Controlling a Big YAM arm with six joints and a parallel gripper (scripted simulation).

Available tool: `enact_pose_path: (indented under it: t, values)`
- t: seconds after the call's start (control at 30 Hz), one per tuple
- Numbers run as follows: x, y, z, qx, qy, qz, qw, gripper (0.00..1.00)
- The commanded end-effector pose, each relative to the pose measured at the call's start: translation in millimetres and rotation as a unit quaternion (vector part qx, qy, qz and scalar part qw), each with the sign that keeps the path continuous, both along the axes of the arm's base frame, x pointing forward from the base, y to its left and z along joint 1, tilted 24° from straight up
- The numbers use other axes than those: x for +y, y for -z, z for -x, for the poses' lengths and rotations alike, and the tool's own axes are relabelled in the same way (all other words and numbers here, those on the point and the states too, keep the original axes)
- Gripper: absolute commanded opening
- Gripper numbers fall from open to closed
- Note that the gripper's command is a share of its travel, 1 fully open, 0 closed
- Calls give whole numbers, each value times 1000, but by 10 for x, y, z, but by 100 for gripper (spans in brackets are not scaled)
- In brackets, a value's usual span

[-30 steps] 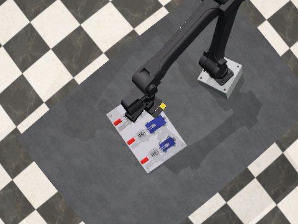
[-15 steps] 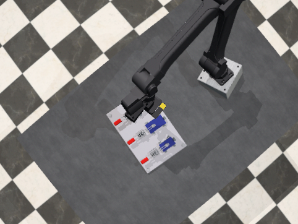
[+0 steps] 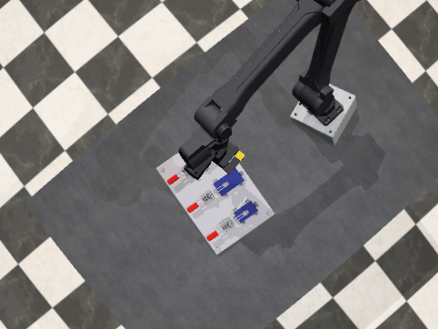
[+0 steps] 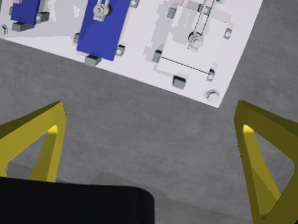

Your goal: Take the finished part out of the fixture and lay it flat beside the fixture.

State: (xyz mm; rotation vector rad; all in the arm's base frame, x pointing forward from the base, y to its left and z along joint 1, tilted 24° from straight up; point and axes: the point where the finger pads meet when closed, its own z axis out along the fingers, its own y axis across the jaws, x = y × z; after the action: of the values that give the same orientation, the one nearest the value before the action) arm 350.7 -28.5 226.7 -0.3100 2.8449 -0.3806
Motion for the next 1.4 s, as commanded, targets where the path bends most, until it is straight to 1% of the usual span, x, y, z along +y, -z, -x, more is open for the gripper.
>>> enact_pose_path:
  t: [0.0, 0.23, 0.27, 0.33, 0.57, 0.63, 0.93, 0.97, 1.17, 1.37]
  values:
    - [59, 106, 12, 17, -3, -1, 1000, 100]
    - [60, 111, 10, 17, -3, -2, 1000, 100]
    - [13, -165, -155, -1, 39, 8, 999, 100]
    - [-75, -213, -195, 9, 107, 26, 994, 100]
    - [-84, -205, -189, 10, 108, 25, 994, 100]
    - [-85, -238, -177, 6, 108, 24, 994, 100]
    - [-85, -220, -174, 6, 108, 24, 994, 100]
    - [-85, -264, -188, 1, 109, 24, 994, 100]
    - [-90, -357, -171, -12, 109, 22, 994, 100]
    - [-92, -377, -174, -14, 109, 22, 994, 100]
